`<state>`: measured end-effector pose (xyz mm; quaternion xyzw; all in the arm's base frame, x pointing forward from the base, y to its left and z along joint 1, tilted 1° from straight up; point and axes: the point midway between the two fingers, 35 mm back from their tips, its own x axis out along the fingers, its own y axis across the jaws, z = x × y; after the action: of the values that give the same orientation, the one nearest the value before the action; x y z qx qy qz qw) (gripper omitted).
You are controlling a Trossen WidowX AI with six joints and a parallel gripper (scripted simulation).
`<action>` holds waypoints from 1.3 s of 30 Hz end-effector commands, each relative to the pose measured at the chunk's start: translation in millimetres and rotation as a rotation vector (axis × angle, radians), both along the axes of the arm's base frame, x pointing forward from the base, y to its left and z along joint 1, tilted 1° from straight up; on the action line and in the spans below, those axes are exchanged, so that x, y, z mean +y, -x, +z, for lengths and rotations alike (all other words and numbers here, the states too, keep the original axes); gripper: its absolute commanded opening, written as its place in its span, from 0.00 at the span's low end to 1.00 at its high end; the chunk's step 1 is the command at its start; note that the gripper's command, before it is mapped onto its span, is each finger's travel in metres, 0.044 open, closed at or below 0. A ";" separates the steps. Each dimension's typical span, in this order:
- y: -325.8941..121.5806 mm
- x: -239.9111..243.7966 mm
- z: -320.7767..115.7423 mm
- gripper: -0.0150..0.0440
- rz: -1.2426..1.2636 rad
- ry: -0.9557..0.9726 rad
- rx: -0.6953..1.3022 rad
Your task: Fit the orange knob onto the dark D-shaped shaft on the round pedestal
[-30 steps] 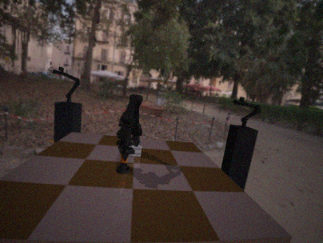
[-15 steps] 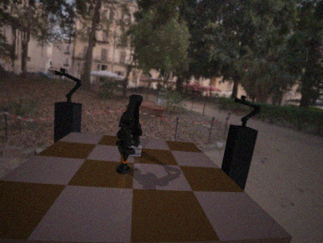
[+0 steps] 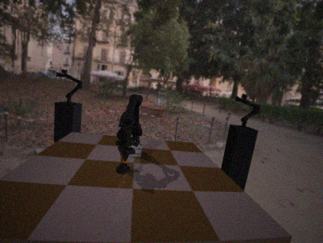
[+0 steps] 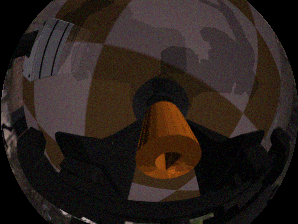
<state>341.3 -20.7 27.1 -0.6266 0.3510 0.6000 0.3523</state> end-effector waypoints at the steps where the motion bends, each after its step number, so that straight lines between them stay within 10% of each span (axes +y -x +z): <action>1: -1.0 -0.4 3.0 0.25 0.052 0.004 -0.004; 39: -0.6 -0.4 0.4 0.25 0.208 0.010 -0.001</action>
<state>341.4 -20.7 25.0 -0.6599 0.2879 0.6318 0.2871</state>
